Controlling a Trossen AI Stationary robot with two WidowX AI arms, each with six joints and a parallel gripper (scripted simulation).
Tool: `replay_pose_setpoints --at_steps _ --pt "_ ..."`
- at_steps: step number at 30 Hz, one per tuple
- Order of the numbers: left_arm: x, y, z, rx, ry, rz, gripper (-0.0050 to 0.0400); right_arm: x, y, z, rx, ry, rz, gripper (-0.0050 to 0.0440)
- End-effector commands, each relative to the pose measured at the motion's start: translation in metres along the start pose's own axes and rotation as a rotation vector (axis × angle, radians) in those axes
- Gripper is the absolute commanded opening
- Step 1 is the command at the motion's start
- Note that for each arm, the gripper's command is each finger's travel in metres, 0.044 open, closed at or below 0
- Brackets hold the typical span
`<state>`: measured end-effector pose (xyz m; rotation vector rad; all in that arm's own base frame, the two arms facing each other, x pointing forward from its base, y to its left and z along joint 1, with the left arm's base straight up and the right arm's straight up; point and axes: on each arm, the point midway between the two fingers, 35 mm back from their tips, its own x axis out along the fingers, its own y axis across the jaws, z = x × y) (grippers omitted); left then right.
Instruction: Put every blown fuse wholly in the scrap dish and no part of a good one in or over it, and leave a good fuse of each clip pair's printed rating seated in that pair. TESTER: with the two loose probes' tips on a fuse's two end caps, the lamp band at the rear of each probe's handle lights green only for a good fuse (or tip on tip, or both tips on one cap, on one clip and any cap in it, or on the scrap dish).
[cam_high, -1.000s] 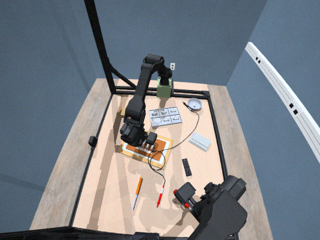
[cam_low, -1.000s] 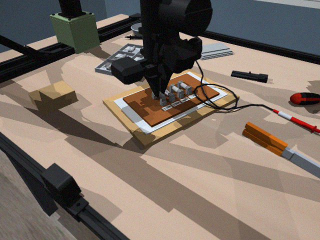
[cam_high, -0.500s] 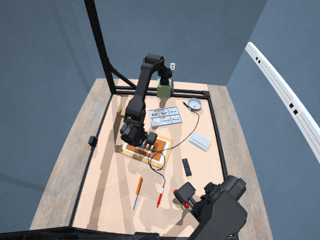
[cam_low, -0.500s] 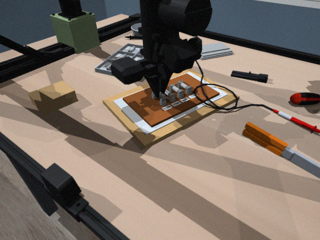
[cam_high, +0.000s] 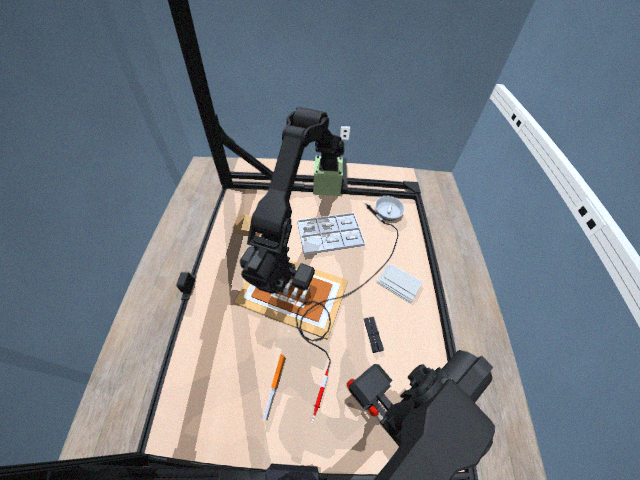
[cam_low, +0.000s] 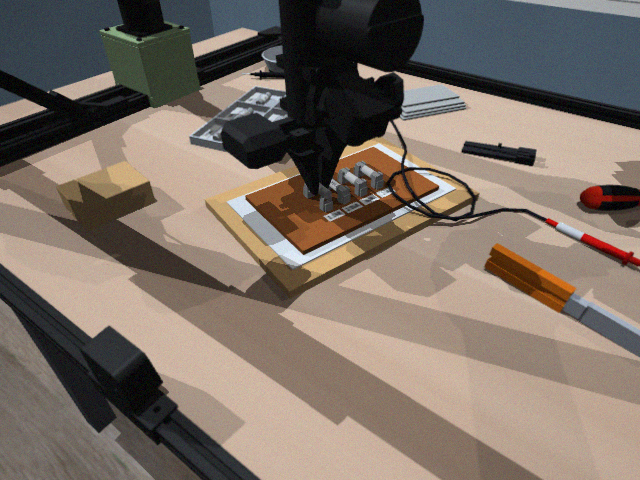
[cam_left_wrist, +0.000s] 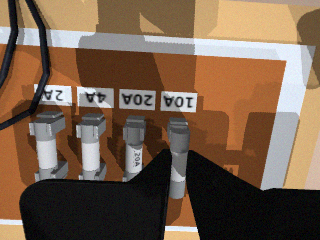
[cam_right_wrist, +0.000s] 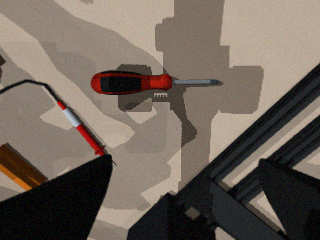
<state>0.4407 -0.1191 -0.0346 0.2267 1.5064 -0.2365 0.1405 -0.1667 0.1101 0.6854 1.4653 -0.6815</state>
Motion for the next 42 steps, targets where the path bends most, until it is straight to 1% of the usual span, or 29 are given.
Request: replay_pose_setpoints --at_steps 1,42 --pt "0.0184 0.001 -0.0141 -0.001 0.051 -0.001 -0.005 -0.0064 -0.0007 0.0043 -0.001 -0.025 0.0 0.04" --pt "0.0218 0.0012 -0.0175 -0.001 0.051 -0.001 -0.005 -0.0064 -0.0007 0.0043 -0.001 -0.025 0.0 0.04"
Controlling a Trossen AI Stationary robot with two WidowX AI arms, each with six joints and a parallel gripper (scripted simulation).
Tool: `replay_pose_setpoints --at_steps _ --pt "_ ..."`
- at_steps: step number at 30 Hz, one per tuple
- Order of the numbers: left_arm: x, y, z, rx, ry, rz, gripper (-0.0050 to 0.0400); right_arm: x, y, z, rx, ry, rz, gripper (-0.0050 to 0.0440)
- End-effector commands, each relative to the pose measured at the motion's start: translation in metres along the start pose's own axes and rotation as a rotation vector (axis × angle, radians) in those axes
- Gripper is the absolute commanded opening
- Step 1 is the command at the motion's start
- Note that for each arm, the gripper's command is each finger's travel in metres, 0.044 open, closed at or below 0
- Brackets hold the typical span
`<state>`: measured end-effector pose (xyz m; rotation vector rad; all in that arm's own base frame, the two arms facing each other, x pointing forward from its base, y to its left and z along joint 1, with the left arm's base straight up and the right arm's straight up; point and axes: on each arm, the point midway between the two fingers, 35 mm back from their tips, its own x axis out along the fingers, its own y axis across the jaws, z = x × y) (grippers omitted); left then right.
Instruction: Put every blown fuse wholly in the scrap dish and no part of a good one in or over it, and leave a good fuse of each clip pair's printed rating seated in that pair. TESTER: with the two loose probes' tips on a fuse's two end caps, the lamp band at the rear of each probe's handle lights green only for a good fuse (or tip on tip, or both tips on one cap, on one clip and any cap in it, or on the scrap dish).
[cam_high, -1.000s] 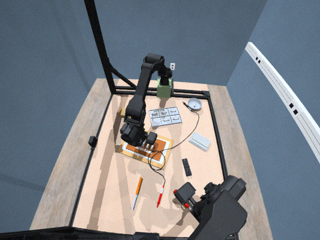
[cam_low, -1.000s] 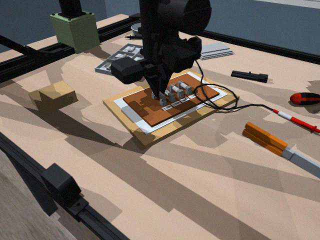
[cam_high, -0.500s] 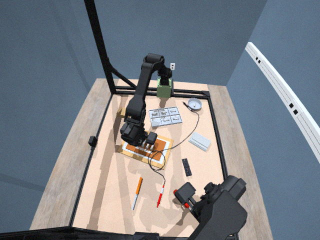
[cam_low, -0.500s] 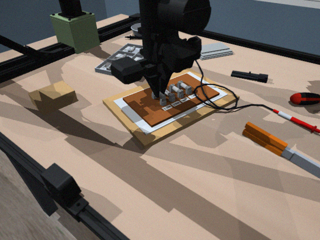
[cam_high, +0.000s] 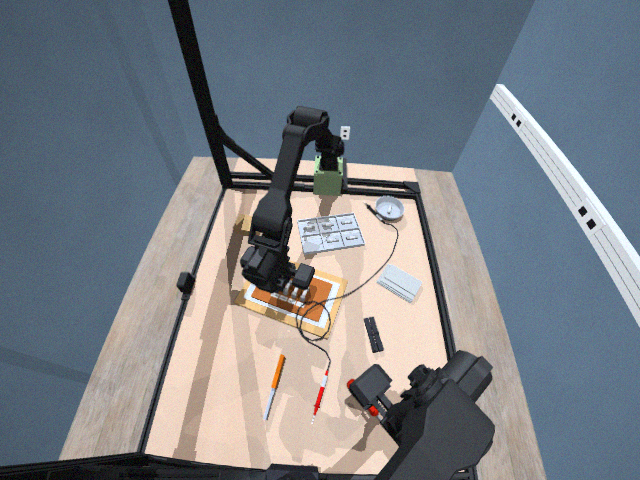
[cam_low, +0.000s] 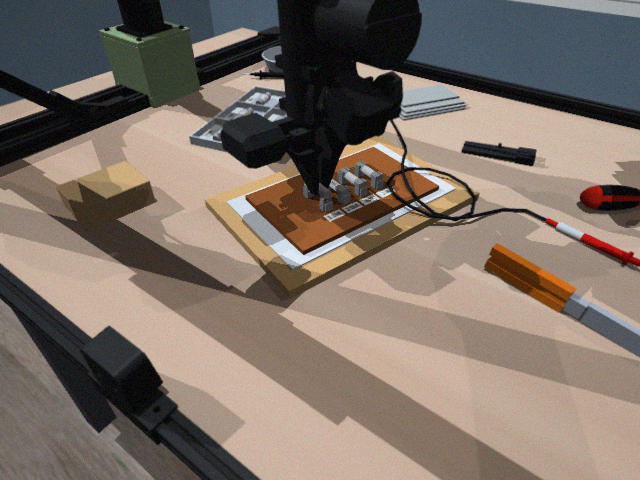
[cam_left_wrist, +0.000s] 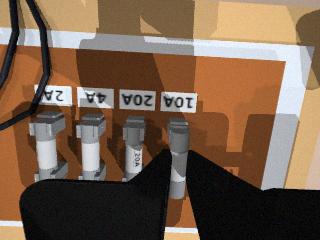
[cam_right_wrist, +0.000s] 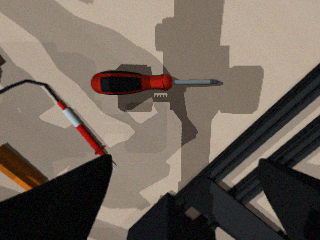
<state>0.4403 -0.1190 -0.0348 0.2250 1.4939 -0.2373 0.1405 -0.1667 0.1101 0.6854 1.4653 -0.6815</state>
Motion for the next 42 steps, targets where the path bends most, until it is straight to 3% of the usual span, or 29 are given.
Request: replay_pose_setpoints --at_steps 1,42 --pt "0.0215 0.0012 -0.0175 -0.001 0.064 -0.001 -0.005 -0.0064 -0.0007 0.0043 -0.001 -0.025 0.0 0.04" --pt "0.0249 0.0011 -0.0212 -0.001 0.064 -0.001 -0.005 -0.0064 -0.0007 0.0043 -0.001 -0.025 0.0 0.04"
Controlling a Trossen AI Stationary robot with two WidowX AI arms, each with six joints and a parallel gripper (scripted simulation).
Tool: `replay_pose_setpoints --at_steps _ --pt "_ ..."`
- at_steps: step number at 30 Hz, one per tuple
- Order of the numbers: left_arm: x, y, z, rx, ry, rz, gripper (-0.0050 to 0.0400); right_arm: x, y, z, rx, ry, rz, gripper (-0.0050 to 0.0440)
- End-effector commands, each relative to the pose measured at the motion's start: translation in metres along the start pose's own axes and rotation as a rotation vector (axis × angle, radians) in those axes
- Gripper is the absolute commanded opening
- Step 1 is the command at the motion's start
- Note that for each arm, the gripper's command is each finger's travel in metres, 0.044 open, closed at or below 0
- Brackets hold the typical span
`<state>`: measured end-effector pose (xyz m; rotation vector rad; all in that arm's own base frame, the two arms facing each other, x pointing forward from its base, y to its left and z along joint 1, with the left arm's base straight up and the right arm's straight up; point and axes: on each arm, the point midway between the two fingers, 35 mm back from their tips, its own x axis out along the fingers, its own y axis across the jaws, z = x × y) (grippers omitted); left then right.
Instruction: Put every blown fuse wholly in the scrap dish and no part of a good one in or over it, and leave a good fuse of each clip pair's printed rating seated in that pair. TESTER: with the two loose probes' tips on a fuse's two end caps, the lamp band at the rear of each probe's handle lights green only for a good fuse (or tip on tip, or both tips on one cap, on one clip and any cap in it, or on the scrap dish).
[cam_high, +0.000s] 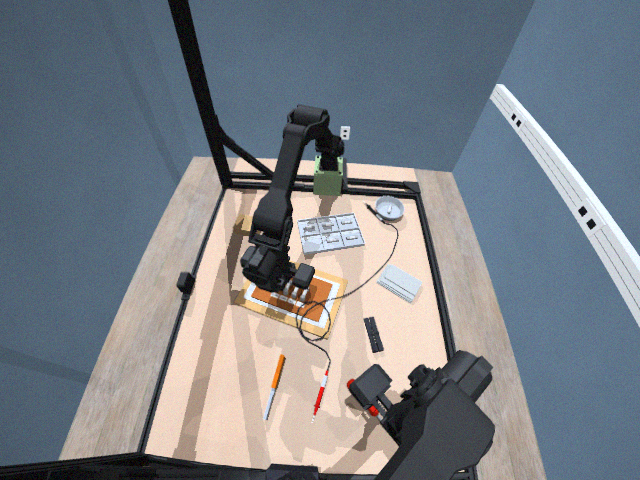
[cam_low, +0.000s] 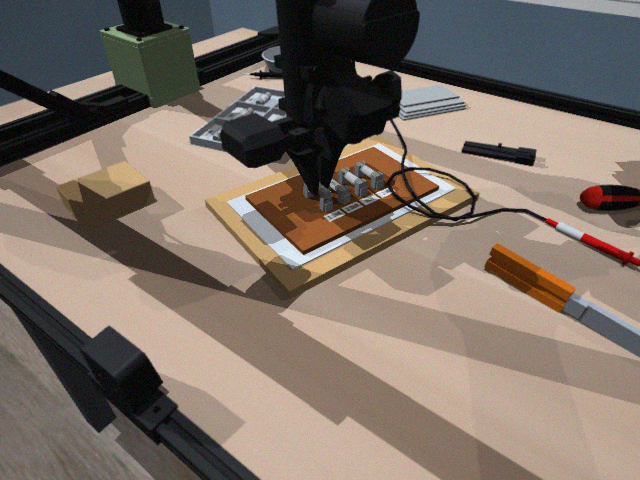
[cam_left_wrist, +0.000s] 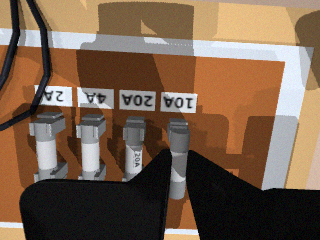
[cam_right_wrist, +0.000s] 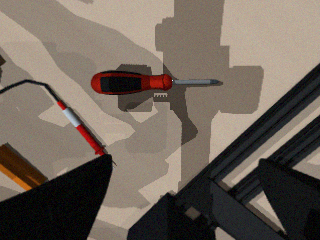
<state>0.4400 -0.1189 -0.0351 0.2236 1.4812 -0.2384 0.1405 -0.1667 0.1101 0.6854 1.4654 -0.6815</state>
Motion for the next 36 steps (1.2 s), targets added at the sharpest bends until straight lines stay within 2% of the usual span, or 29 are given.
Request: replay_pose_setpoints --at_steps 1,36 --pt "0.0245 0.0011 -0.0212 -0.002 0.077 -0.001 -0.005 -0.0064 -0.0007 0.0043 -0.001 -0.025 0.0 0.04" --pt "0.0274 0.0015 -0.0245 -0.002 0.078 0.0 -0.005 -0.0064 -0.0007 0.0043 -0.001 -0.025 0.0 0.04"
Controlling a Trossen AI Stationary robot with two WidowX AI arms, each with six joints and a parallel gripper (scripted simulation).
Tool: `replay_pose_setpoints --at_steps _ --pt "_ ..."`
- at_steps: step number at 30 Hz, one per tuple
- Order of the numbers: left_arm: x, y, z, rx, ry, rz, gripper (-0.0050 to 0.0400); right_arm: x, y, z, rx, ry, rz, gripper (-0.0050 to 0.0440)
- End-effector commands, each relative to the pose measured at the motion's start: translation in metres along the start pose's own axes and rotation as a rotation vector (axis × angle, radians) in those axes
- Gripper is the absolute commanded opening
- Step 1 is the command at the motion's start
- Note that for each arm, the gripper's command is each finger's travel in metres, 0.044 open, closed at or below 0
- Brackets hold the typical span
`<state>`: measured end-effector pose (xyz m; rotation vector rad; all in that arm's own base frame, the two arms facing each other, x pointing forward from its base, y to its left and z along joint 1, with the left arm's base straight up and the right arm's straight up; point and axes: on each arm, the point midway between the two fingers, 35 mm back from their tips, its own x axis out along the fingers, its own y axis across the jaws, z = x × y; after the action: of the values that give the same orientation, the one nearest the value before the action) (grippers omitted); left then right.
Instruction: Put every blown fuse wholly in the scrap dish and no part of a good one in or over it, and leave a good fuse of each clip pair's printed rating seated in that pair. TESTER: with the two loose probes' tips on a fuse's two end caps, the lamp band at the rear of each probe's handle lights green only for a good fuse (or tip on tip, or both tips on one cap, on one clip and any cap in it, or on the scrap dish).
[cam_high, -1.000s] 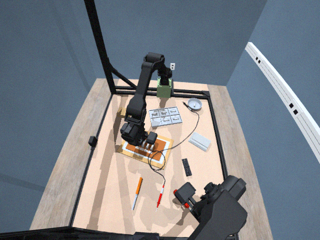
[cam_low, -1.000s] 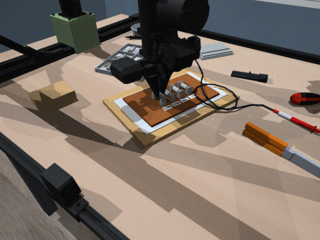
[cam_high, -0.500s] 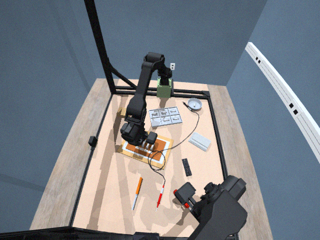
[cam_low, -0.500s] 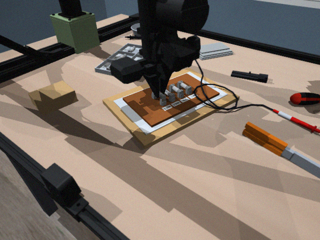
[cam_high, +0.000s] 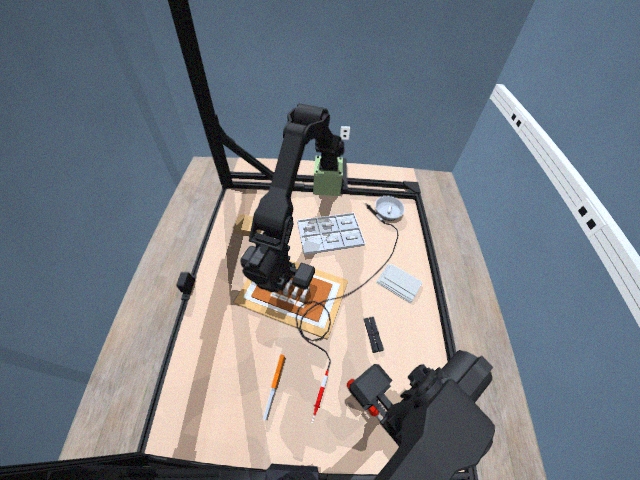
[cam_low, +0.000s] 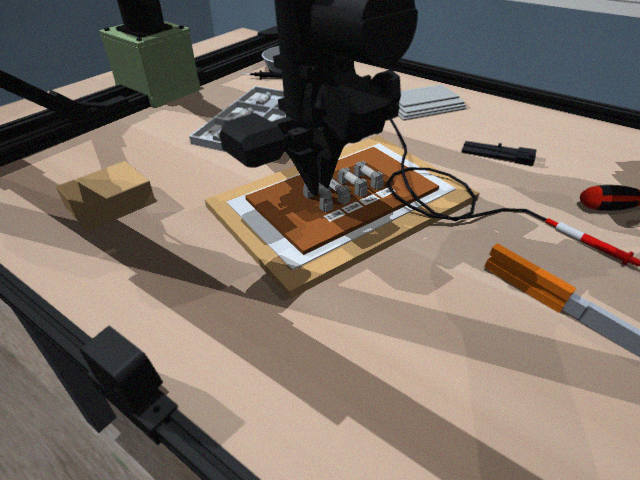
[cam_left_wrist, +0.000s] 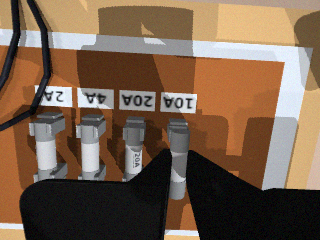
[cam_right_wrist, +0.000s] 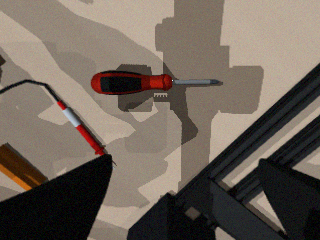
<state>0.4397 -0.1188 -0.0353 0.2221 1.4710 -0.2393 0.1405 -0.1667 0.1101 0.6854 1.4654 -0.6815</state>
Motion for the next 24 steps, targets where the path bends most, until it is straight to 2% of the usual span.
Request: replay_pose_setpoints --at_steps 1,24 --pt "0.027 0.0016 -0.0244 -0.002 0.088 0.0 -0.005 -0.0064 -0.0007 0.0043 -0.001 -0.025 0.0 0.04" --pt "0.0288 0.0017 -0.0265 -0.002 0.089 0.0 -0.005 -0.0064 -0.0007 0.0043 -0.001 -0.025 0.0 0.04"
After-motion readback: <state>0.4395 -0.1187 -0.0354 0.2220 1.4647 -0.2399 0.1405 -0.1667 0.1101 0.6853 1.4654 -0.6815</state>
